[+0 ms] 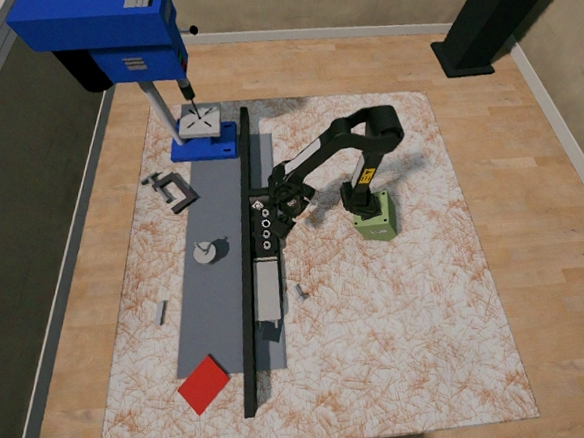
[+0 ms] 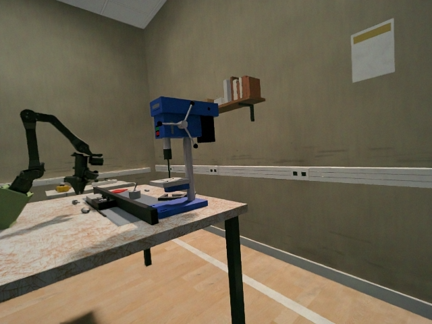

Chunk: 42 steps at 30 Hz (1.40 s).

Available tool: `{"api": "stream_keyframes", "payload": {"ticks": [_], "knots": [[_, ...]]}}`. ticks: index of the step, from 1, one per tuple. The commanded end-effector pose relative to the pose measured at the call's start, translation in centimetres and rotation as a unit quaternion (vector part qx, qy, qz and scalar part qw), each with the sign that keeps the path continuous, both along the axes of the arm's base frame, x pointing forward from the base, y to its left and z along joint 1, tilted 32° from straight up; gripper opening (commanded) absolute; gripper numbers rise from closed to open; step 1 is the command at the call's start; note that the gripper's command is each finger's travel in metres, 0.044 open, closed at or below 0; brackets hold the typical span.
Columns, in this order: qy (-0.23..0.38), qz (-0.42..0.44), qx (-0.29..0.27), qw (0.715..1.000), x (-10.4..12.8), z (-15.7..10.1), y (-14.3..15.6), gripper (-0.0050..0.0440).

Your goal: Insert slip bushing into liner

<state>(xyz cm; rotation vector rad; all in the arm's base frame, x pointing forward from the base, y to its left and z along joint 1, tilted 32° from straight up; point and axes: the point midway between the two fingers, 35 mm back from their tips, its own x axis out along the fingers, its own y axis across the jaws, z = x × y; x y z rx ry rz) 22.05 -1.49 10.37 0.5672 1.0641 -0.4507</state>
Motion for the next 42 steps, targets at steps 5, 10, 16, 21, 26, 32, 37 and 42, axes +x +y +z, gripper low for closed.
{"api": "stream_keyframes", "payload": {"ticks": [5, 10, 16, 21, 26, 32, 37, 42], "knots": [[-0.077, -0.175, 0.079, 0.978, 0.3, 1.0, -4.9, 0.0175], [-0.087, -0.198, 0.088, 0.972, 0.2, 1.1, -5.6, 0.0175], [-0.079, -0.199, 0.089, 0.973, 0.3, 0.7, -5.6, 0.0175], [-0.078, -0.197, 0.087, 0.973, 1.5, -1.1, -5.8, 0.0175], [-0.078, -0.198, 0.086, 0.973, 2.0, -2.2, -5.9, 0.0175], [-0.078, -0.198, 0.086, 0.973, 2.6, -3.0, -6.1, 0.0175], [-0.078, -0.197, 0.086, 0.973, 3.3, -4.1, -6.2, 0.0175], [-0.078, -0.197, 0.086, 0.973, 3.7, -4.8, -6.2, 0.0175]]}}
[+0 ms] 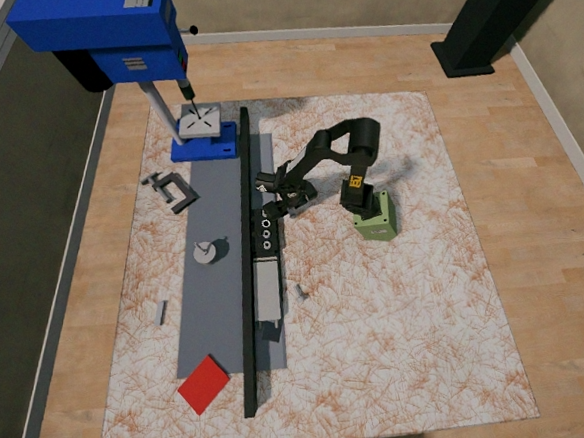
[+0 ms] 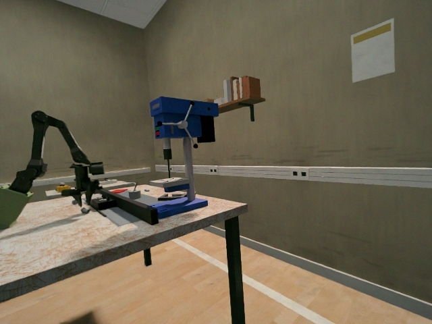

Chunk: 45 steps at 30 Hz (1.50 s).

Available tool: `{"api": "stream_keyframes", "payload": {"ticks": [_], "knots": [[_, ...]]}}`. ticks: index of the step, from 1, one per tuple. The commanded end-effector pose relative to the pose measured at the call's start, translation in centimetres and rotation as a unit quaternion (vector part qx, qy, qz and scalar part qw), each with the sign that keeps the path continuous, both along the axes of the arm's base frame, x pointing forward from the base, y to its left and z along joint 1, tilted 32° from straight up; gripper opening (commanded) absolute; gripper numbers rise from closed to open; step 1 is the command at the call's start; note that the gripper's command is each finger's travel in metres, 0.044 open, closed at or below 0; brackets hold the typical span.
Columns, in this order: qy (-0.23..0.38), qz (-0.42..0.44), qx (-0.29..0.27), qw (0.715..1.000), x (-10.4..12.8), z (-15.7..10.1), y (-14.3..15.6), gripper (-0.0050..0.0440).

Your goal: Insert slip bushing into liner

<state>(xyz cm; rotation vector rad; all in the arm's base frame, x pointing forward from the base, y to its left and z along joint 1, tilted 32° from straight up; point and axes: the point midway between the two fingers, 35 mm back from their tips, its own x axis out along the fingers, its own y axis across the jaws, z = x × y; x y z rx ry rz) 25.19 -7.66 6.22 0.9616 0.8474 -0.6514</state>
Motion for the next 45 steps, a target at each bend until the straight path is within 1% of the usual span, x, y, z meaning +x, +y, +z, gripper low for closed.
{"api": "stream_keyframes", "payload": {"ticks": [1, 17, 18, 20, 28, 37, 45], "knots": [[-0.001, -0.001, -0.001, 1.0, 0.6, -0.8, -0.1, 0.0175], [-0.001, -0.001, -0.001, 1.0, 1.6, -2.5, -0.3, 0.0175], [-0.002, -0.001, -0.001, 1.0, 1.7, -2.4, -0.3, 0.0151], [-0.004, -0.001, -0.002, 1.0, 1.8, -2.3, -0.4, 0.0138], [-0.009, 0.0, -0.003, 1.0, 1.8, -2.0, -0.4, 0.0135], [-0.009, 0.0, -0.003, 1.0, 1.8, -2.0, -0.4, 0.0075], [-0.009, 0.0, -0.003, 1.0, 1.8, -2.0, -0.4, 0.0074]]}}
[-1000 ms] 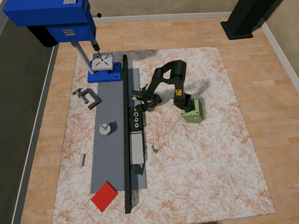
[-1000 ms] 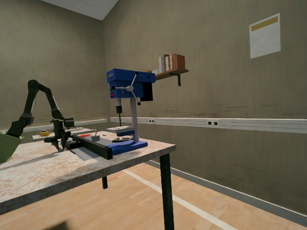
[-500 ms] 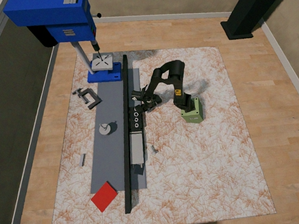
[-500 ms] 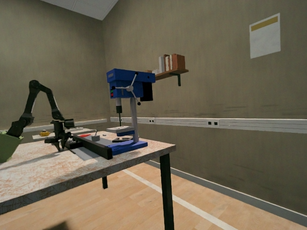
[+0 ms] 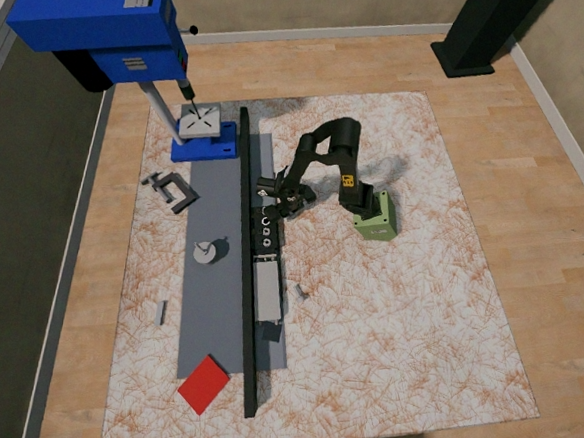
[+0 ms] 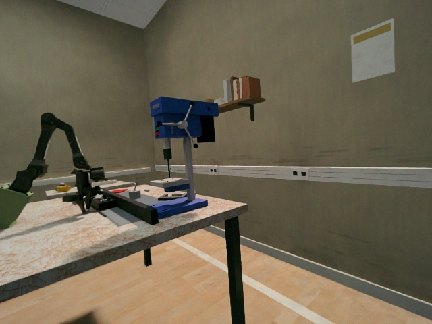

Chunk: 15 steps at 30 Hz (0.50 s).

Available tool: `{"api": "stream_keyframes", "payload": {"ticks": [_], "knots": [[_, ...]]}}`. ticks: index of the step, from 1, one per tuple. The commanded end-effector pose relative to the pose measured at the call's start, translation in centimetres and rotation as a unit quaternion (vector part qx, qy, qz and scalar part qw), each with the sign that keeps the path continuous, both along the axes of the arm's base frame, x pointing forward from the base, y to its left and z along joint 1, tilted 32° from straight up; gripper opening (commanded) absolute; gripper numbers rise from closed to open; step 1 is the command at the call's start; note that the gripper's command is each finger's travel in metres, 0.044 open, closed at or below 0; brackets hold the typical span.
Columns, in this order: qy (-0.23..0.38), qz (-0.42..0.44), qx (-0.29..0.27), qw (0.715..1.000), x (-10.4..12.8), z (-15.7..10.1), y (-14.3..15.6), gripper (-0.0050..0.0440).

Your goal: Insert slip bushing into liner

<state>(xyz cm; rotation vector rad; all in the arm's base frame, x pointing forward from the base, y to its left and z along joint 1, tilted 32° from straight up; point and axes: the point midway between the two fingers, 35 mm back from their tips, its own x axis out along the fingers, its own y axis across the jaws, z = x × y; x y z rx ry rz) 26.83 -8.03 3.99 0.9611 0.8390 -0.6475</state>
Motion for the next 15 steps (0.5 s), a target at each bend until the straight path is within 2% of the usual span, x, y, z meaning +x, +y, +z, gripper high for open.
{"api": "stream_keyframes", "payload": {"ticks": [1, 3, 9, 15], "knots": [[-0.005, 0.0, -0.002, 1.0, 0.2, 0.2, 0.0, 0.005], [-0.005, 0.0, -0.002, 1.0, 0.2, 0.2, 0.0, 0.0002], [0.0, -0.001, 0.0, 1.0, 0.1, 0.0, 0.0, -0.0002], [-0.014, 0.001, -0.004, 1.0, -0.6, 2.8, 0.0, -0.0005]]}}
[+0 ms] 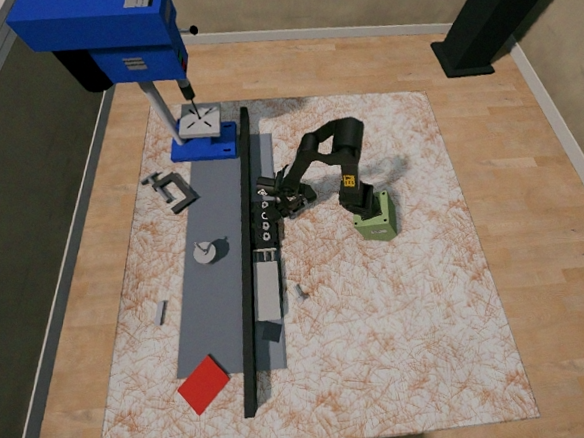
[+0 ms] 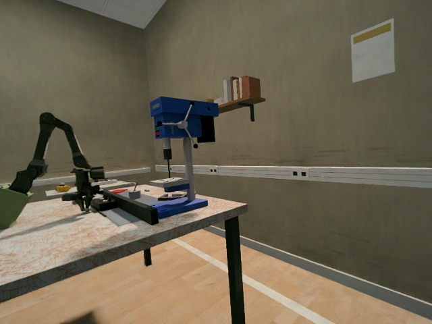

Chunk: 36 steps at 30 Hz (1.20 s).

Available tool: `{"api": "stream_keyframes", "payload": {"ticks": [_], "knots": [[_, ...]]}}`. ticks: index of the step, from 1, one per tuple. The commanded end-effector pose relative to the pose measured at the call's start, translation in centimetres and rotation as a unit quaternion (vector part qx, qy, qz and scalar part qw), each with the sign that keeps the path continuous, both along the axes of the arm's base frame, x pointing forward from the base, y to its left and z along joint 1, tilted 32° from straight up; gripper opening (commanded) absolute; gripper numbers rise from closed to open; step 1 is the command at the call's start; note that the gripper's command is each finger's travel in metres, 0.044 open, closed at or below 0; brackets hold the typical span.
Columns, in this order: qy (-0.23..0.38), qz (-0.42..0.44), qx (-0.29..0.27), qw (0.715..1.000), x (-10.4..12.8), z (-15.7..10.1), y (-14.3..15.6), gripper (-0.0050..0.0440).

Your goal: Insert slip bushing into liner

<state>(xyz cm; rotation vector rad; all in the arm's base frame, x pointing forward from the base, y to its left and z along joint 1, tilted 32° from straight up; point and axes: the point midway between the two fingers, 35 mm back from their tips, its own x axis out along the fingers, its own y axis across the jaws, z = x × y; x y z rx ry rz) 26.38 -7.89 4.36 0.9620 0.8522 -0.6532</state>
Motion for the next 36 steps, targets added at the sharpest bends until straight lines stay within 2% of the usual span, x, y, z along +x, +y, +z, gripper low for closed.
{"api": "stream_keyframes", "payload": {"ticks": [1, 3, 9, 19, 26, 34, 36], "knots": [[-0.021, 0.001, -0.007, 1.0, -0.1, 2.4, -0.1, -0.0005], [-0.021, 0.001, -0.007, 1.0, -0.4, 2.8, -0.1, -0.0005], [-0.022, 0.001, -0.007, 1.0, -1.7, 4.7, 0.2, -0.005], [-0.016, -0.029, 0.015, 0.999, -2.4, 3.9, 0.3, -0.005], [-0.028, -0.13, 0.078, 0.988, -3.2, 3.4, -0.2, -0.005], [-0.042, -0.244, 0.149, 0.957, -4.2, 2.8, -0.6, -0.005], [-0.042, -0.244, 0.149, 0.957, -4.2, 2.8, -0.6, -0.005]]}}
